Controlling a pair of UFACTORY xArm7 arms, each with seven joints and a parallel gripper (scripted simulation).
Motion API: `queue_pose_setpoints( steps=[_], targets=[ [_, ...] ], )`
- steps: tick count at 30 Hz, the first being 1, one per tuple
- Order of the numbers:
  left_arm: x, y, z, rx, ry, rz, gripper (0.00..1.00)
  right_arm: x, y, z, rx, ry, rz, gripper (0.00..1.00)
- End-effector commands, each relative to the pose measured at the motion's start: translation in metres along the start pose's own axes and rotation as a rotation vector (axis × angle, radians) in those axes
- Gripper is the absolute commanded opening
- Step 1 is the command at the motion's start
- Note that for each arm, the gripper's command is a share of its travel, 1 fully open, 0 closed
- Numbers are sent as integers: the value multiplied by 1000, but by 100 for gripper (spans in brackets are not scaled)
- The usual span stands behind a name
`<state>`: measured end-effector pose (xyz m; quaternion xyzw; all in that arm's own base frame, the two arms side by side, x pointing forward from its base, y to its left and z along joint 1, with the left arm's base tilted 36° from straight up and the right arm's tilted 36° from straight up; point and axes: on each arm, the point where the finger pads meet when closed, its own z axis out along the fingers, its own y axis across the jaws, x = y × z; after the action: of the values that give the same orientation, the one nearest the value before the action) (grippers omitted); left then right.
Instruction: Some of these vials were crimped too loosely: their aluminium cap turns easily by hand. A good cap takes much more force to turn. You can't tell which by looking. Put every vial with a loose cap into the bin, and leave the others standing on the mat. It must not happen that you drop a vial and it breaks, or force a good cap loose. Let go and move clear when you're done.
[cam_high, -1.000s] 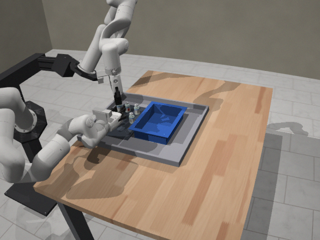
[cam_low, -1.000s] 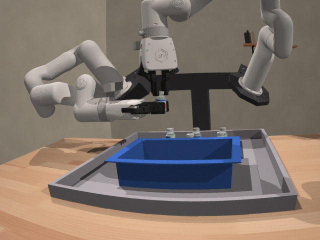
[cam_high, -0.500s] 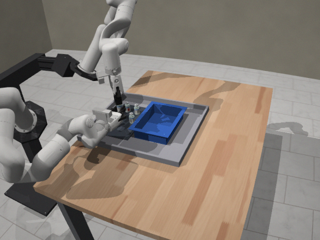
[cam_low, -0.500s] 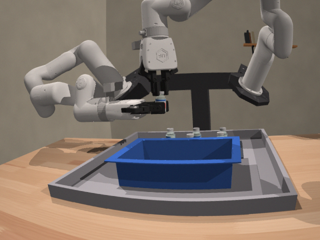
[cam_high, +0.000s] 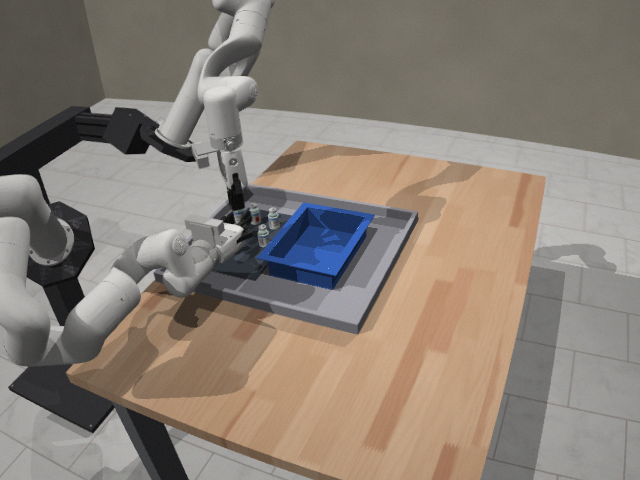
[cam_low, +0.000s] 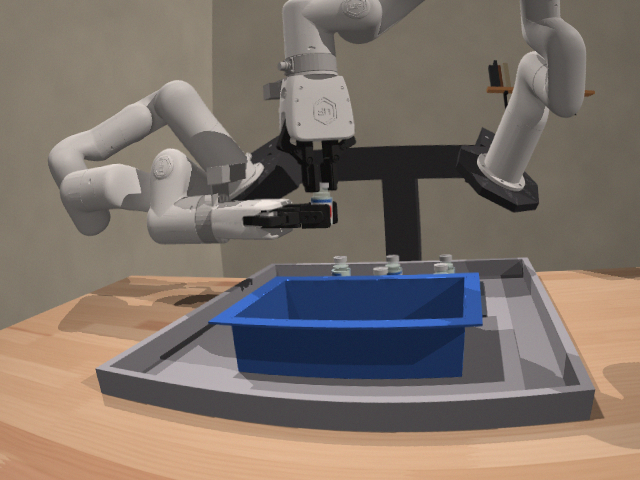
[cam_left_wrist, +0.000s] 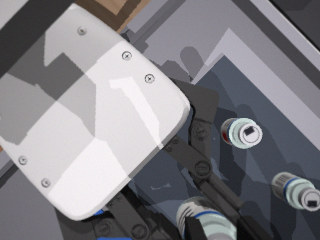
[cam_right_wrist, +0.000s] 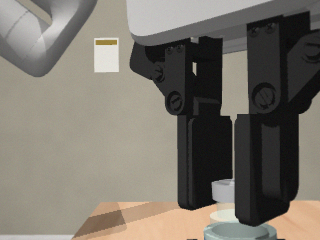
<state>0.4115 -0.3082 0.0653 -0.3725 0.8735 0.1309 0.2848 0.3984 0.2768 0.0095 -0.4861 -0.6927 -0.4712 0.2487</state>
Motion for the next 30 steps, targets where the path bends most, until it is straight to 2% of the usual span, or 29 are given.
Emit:
queue_pose_setpoints(
  steps=[1, 16, 30],
  targets=[
    [1, -1, -2, 4, 2, 6, 23, 3, 1, 0, 0, 4, -4, 100],
    [1, -1, -2, 4, 2, 6, 23, 3, 1, 0, 0, 4, -4, 100],
    [1, -1, -3, 3, 2, 6, 23, 4, 0, -47, 0, 4, -4, 100]
  ],
)
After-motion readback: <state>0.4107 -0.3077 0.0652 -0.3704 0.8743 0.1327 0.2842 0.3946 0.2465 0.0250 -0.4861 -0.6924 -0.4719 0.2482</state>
